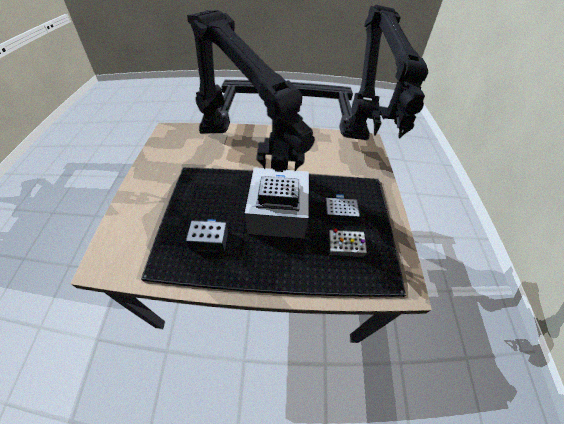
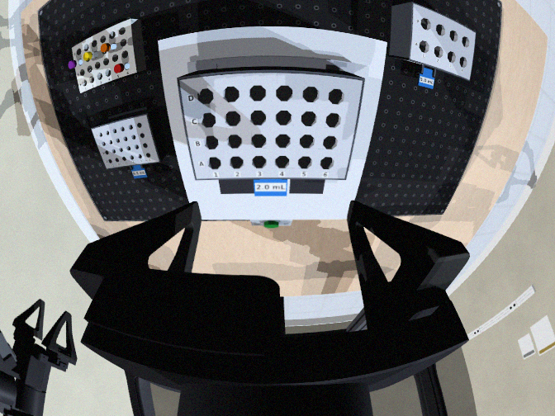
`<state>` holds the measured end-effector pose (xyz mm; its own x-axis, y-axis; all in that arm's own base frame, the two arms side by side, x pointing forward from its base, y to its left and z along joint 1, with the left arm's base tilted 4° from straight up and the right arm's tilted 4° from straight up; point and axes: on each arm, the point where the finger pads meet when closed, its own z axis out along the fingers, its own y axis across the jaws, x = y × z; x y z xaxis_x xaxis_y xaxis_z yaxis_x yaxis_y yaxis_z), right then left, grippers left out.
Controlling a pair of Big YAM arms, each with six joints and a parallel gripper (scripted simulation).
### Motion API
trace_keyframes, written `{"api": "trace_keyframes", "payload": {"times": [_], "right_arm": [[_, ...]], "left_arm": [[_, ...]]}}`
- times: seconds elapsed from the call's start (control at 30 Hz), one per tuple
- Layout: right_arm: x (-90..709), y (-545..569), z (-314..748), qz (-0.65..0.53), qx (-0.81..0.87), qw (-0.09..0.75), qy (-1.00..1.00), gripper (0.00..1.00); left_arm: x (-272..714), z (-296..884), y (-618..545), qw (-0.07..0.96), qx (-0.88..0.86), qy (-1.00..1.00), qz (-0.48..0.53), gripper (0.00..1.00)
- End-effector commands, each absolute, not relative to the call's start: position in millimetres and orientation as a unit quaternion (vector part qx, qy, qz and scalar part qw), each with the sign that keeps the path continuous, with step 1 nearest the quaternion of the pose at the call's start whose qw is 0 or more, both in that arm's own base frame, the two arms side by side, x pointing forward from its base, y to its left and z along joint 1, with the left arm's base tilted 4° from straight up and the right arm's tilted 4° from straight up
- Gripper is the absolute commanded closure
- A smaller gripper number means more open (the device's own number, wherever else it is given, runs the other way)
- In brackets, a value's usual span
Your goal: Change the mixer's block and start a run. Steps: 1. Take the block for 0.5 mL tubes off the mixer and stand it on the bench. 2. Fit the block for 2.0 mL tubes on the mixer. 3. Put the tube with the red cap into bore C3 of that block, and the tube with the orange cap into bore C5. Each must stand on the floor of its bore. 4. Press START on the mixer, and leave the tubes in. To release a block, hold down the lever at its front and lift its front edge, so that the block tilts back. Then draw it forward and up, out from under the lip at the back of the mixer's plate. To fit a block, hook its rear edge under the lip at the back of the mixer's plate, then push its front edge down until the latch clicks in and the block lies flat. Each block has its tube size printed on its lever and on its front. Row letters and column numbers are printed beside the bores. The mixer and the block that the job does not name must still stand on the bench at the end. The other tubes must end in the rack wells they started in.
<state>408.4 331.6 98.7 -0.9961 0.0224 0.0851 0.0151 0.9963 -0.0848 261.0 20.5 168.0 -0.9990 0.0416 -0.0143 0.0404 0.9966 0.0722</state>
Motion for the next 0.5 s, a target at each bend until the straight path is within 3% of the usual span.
{"api": "trace_keyframes", "payload": {"times": [0.0,0.47], "right_arm": [[420,336,134,0.018,-0.02,0.017,-0.999,0.0],[408,321,163,0.011,-0.005,-0.004,-1.0,0.0]], "left_arm": [[273,181,19,0.022,0.027,0.999,0.038,0.0],[260,166,19,0.003,0.027,0.999,0.036,0.0]]}}
